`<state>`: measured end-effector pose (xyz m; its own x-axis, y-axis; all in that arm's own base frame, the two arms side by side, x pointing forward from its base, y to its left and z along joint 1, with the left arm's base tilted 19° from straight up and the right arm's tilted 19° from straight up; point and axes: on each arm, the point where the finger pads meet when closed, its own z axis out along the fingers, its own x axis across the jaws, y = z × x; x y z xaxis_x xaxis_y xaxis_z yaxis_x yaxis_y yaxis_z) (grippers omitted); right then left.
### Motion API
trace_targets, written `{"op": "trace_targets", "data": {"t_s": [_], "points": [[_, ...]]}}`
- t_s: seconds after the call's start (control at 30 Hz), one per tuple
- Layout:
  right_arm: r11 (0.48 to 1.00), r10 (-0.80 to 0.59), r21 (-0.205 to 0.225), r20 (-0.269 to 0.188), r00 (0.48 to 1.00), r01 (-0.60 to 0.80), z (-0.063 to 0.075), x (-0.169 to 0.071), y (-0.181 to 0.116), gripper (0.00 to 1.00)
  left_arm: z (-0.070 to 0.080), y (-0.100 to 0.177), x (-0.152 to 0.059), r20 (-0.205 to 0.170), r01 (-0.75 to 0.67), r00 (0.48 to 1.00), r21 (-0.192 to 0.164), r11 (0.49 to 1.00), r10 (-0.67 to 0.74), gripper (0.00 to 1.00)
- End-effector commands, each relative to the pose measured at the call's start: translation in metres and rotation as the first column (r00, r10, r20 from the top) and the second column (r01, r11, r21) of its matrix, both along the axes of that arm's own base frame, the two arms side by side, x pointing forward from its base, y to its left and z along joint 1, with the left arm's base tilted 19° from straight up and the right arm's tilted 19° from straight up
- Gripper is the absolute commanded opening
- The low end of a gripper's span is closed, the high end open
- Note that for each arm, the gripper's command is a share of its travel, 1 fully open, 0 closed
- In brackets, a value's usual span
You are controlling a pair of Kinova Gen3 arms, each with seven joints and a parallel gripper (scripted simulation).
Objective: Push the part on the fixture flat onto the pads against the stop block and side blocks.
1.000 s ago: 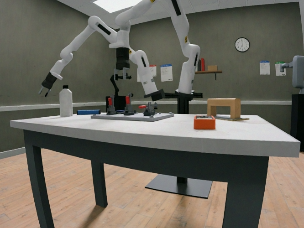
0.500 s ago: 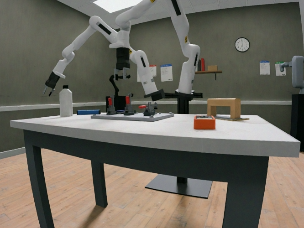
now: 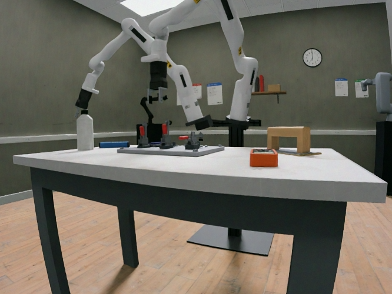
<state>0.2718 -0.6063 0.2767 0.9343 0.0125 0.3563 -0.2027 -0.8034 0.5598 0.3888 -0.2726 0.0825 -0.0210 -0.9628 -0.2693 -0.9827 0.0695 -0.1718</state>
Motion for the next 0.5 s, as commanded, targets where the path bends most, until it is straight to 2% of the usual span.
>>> {"op": "trace_targets", "data": {"t_s": [0.0, 0.07, 0.13, 0.3, 0.47], "points": [[0.997, 0.040, 0.067, -0.061, 0.997, -0.036, 0.002, -0.054, 0.022, 1.00, 0.002, -0.005, 0.000, 0.006, 0.022, 1.000, -0.007, 1.000, -0.022, 1.00], [0.997, 0.040, 0.067, -0.061, 0.997, -0.036, 0.002, -0.054, 0.022, 1.00, 0.002, -0.005, 0.000, 0.006, 0.022, 1.000, -0.007, 1.000, -0.022, 1.00], [0.995, 0.044, 0.092, -0.085, 0.995, -0.037, 0.003, -0.076, 0.032, 1.00, 0.002, -0.005, 0.000, 0.006, 0.021, 1.000, -0.007, 1.000, -0.021, 1.00], [0.992, 0.050, 0.120, -0.112, 0.993, -0.036, 0.004, -0.100, 0.043, 1.00, 0.002, -0.005, 0.000, 0.006, 0.021, 1.000, -0.007, 1.000, -0.021, 1.00], [0.991, 0.052, 0.133, -0.124, 0.991, -0.035, 0.004, -0.111, 0.048, 1.00, 0.002, -0.005, 0.001, 0.006, 0.021, 1.000, -0.008, 1.000, -0.021, 1.00]]}}
